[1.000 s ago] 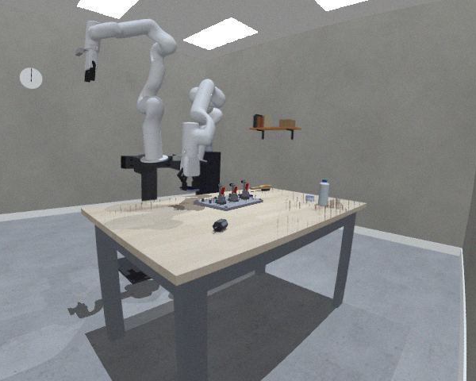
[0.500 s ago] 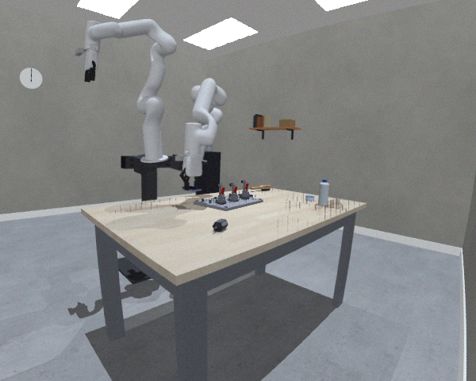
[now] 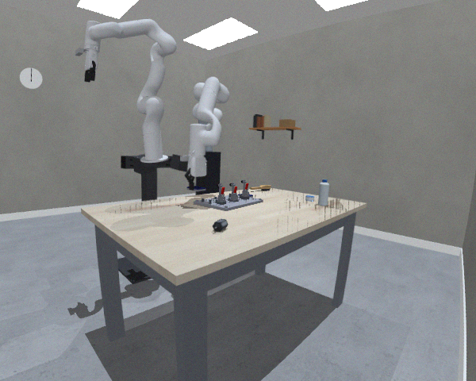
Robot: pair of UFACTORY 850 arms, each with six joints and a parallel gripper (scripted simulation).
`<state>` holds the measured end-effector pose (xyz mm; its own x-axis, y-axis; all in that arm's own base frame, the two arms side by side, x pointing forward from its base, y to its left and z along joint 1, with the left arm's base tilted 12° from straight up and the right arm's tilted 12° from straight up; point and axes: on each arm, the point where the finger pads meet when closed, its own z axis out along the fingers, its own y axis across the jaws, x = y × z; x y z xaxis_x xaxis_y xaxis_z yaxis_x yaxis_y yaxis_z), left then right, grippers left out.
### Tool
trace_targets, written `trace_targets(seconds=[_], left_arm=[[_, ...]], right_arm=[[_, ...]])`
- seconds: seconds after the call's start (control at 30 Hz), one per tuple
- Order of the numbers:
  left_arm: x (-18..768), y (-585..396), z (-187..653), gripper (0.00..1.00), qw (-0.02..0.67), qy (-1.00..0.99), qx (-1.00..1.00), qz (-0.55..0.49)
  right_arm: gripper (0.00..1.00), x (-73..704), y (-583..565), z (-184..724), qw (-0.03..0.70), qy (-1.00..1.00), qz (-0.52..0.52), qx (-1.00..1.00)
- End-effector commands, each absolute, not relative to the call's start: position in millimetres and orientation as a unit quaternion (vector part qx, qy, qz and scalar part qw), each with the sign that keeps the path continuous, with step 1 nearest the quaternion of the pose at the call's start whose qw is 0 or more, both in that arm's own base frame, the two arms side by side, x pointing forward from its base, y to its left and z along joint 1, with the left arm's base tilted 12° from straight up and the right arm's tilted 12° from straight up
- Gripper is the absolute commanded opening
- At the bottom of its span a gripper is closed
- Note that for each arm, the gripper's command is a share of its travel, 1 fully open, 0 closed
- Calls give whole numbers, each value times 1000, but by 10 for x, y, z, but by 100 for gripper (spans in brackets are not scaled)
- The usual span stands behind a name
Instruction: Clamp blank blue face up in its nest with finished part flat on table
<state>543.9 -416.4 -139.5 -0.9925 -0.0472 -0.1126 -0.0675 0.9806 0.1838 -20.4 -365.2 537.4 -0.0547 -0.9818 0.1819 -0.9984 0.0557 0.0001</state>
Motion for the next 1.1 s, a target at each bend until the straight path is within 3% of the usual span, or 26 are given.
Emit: trace_targets(seconds=[0.0, 1.07], left_arm=[[5445, -4075, -1367, 0, 56, 994, -29, 92], [5404, -3209, -1262, 0, 56, 994, -29, 93]], right_arm=[[100, -204, -3655, 5383, 67, -723, 63, 684], [100, -204, -3655, 5383, 67, -723, 63, 684]])
